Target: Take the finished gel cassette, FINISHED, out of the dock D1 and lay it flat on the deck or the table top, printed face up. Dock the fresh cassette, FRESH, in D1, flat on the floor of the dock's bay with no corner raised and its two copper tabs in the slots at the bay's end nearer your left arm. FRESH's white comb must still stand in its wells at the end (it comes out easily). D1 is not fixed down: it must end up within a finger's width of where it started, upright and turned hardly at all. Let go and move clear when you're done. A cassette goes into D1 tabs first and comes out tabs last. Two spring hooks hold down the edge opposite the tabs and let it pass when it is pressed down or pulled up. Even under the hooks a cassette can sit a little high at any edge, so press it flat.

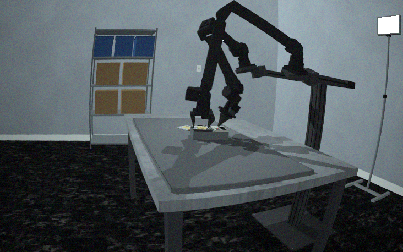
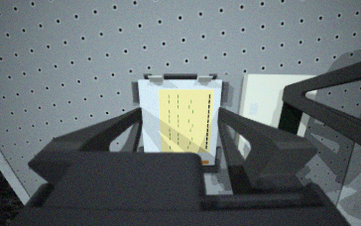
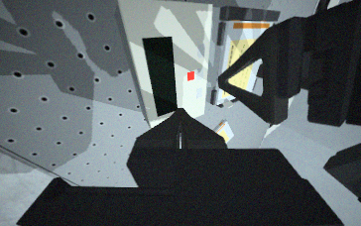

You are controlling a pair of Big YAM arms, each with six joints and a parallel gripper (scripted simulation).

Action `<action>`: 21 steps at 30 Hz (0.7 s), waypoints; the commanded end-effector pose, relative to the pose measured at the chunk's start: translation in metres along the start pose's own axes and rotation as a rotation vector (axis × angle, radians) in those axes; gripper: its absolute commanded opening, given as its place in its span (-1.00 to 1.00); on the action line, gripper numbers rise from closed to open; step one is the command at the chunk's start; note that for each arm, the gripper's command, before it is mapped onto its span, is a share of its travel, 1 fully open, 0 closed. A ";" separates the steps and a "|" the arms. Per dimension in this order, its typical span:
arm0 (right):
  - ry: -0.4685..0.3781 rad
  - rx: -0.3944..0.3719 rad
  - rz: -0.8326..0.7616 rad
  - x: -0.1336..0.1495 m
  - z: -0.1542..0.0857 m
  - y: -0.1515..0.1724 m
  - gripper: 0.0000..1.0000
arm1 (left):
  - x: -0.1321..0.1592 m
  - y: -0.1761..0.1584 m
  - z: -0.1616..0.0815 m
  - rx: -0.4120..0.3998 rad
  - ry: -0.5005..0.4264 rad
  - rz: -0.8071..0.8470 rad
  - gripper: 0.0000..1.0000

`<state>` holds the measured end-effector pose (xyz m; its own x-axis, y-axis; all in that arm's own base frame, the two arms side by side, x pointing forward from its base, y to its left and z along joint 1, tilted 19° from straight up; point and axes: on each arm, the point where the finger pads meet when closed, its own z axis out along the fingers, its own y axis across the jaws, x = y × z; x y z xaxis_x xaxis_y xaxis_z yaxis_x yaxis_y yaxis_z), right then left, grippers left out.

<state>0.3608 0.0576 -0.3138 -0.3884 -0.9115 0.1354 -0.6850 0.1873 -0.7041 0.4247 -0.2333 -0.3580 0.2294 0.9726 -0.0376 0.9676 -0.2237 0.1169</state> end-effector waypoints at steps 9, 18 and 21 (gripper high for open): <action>0.039 -0.085 -0.048 0.027 0.017 0.049 -1.00 | -0.002 0.004 -0.003 -0.008 -0.003 0.002 -1.00; 0.039 -0.085 -0.048 0.028 0.018 0.050 -1.00 | -0.002 0.004 -0.003 -0.008 -0.006 0.002 -1.00; 0.039 -0.085 -0.048 0.028 0.018 0.050 -1.00 | -0.002 0.004 -0.004 -0.008 -0.016 0.003 -1.00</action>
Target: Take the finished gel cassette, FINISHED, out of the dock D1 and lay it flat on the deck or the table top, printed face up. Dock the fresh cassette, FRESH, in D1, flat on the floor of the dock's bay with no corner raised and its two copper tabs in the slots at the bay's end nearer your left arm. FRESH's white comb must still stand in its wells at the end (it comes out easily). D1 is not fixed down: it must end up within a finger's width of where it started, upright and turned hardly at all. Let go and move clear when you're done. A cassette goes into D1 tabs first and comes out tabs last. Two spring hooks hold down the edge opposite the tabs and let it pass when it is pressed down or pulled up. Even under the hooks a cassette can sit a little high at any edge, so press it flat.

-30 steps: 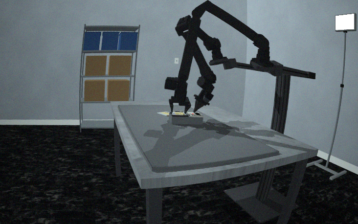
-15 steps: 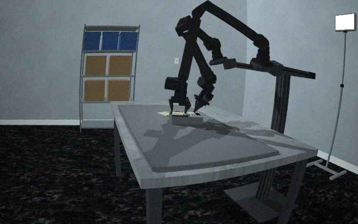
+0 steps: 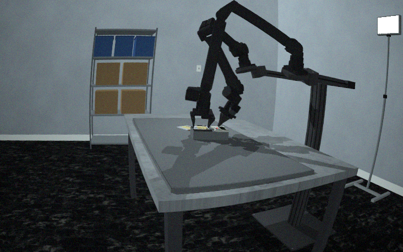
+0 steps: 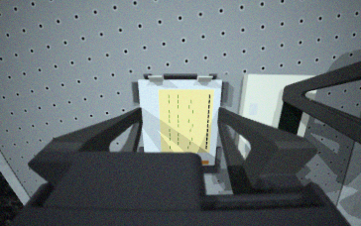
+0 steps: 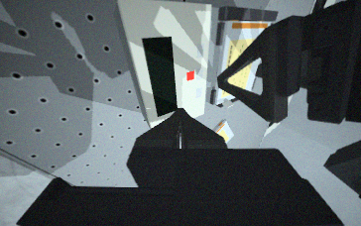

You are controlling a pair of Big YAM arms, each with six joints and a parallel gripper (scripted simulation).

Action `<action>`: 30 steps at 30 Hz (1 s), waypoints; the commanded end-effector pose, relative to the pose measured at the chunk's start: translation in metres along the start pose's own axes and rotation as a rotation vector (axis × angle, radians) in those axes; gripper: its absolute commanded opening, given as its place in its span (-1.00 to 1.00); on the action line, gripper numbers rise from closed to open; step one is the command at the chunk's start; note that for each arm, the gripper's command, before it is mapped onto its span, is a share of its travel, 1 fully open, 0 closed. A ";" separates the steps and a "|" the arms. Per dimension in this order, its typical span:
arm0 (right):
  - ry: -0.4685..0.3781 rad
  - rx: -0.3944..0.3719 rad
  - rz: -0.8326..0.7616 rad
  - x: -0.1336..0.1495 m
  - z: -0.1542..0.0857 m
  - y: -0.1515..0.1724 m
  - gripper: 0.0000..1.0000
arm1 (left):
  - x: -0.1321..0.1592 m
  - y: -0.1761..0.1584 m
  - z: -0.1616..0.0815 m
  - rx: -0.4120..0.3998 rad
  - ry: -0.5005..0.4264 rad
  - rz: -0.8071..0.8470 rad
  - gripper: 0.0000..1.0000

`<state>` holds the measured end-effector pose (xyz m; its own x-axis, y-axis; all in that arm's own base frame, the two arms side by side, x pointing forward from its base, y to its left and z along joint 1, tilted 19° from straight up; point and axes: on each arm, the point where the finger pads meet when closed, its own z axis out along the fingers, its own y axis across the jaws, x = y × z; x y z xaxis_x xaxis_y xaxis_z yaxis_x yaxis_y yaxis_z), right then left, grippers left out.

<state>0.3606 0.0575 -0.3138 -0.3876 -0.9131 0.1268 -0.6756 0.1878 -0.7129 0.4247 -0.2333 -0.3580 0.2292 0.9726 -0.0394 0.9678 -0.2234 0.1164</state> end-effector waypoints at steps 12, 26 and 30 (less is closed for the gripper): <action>0.046 -0.097 -0.053 0.029 0.017 0.050 -1.00 | -0.001 0.004 -0.006 -0.008 -0.032 0.003 -1.00; 0.046 -0.097 -0.053 0.029 0.017 0.050 -1.00 | -0.001 0.004 -0.007 -0.008 -0.053 0.003 -1.00; 0.046 -0.097 -0.053 0.029 0.017 0.050 -1.00 | -0.001 0.004 -0.008 -0.008 -0.060 0.003 -1.00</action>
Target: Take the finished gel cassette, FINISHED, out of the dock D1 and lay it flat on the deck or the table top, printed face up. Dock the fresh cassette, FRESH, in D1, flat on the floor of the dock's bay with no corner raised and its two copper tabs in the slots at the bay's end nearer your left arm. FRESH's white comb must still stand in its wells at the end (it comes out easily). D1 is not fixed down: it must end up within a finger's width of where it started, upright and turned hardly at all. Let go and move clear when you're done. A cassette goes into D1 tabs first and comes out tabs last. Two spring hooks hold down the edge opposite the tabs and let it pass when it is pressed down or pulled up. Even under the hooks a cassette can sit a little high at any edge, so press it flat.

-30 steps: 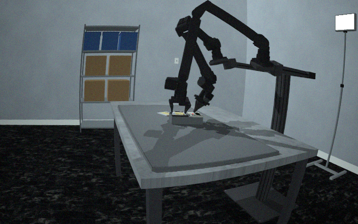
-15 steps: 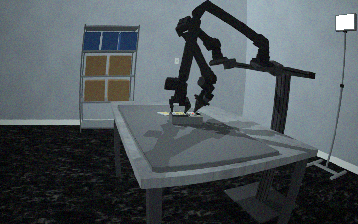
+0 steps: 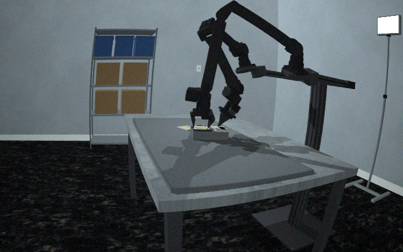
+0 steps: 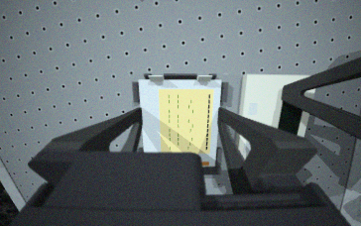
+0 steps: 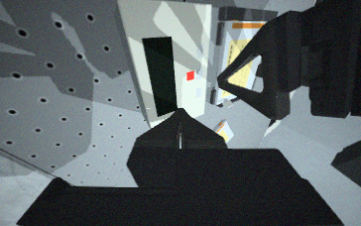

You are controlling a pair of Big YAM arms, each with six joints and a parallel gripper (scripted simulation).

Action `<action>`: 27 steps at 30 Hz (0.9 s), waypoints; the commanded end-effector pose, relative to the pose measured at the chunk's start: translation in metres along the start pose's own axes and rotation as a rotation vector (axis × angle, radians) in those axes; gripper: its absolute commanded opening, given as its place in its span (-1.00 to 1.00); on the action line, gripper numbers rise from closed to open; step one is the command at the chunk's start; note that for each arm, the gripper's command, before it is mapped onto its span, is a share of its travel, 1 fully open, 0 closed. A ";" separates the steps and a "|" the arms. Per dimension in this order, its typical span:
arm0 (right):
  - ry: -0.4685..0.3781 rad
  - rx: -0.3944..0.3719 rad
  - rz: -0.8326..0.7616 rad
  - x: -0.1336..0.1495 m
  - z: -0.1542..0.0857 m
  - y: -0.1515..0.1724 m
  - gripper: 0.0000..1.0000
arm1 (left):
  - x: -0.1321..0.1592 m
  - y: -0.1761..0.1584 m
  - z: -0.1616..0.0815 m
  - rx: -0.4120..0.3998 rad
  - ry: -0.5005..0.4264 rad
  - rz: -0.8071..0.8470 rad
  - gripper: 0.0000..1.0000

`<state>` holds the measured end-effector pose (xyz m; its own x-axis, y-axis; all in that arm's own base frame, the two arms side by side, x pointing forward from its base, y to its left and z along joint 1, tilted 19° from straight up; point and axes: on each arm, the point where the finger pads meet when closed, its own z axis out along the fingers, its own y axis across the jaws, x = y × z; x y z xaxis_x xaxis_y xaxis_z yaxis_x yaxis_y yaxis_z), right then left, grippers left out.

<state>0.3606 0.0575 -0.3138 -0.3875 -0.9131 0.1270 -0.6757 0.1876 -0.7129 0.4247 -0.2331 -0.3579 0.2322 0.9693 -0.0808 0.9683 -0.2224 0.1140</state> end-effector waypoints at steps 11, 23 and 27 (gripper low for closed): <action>0.046 -0.097 -0.053 0.029 0.017 0.050 -1.00 | -0.002 0.004 -0.009 -0.010 -0.043 0.005 -1.00; 0.046 -0.097 -0.053 0.029 0.017 0.050 -1.00 | -0.002 0.004 -0.010 -0.010 -0.063 0.005 -1.00; 0.046 -0.097 -0.053 0.029 0.017 0.050 -1.00 | -0.002 0.004 -0.010 -0.010 -0.064 0.005 -1.00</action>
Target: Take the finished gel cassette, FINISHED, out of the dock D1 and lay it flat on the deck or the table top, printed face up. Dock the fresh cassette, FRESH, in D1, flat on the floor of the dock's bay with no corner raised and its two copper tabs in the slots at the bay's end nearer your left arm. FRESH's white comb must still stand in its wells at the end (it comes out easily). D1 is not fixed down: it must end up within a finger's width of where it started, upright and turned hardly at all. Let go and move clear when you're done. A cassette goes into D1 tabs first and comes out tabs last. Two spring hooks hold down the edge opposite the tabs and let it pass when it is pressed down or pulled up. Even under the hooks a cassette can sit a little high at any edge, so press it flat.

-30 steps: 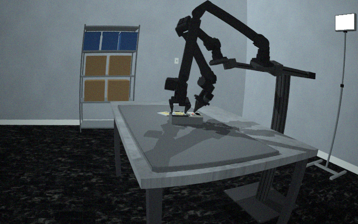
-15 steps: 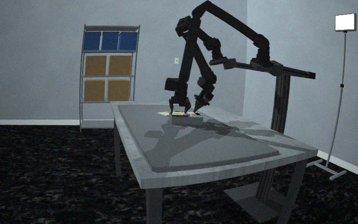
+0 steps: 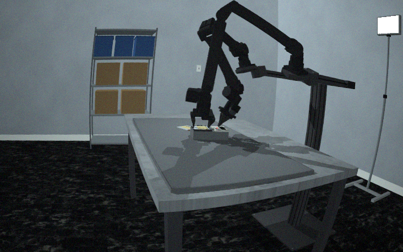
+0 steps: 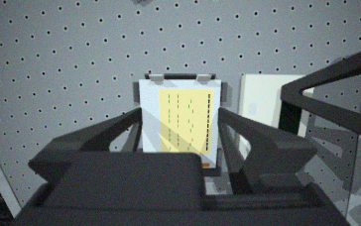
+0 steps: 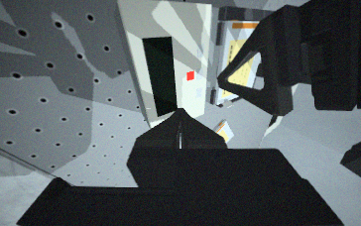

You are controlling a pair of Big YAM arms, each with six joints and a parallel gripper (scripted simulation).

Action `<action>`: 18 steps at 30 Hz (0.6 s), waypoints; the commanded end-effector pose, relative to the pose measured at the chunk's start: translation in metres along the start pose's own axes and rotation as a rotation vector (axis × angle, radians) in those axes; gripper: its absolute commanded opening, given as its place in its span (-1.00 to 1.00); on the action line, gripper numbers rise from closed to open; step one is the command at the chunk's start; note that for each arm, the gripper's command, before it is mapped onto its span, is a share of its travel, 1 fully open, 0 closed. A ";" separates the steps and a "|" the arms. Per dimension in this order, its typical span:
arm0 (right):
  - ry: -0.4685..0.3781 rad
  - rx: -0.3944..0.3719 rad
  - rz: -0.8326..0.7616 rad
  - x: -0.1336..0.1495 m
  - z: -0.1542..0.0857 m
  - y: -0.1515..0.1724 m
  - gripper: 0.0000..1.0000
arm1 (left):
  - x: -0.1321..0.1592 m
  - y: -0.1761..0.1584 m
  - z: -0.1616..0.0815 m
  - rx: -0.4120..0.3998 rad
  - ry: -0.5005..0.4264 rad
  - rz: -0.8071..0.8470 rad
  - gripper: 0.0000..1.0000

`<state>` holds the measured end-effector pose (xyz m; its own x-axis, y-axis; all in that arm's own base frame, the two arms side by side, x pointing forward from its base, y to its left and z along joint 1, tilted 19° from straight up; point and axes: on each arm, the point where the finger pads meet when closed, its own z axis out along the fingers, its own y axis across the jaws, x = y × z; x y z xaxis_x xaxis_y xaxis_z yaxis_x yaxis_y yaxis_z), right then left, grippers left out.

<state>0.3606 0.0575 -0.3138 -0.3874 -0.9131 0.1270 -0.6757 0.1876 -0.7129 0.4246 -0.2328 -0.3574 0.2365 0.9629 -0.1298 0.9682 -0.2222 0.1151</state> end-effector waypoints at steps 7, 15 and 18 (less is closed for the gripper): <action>0.046 -0.097 -0.053 0.029 0.017 0.050 -1.00 | -0.003 0.004 -0.011 -0.009 -0.031 0.005 -1.00; 0.046 -0.097 -0.053 0.029 0.017 0.050 -1.00 | -0.003 0.004 -0.012 -0.009 -0.045 0.005 -1.00; 0.046 -0.097 -0.053 0.029 0.017 0.050 -1.00 | -0.003 0.004 -0.012 -0.009 -0.050 0.005 -1.00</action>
<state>0.3606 0.0575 -0.3138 -0.3874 -0.9131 0.1270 -0.6757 0.1876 -0.7129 0.4241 -0.2326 -0.3568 0.2387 0.9573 -0.1631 0.9683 -0.2220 0.1146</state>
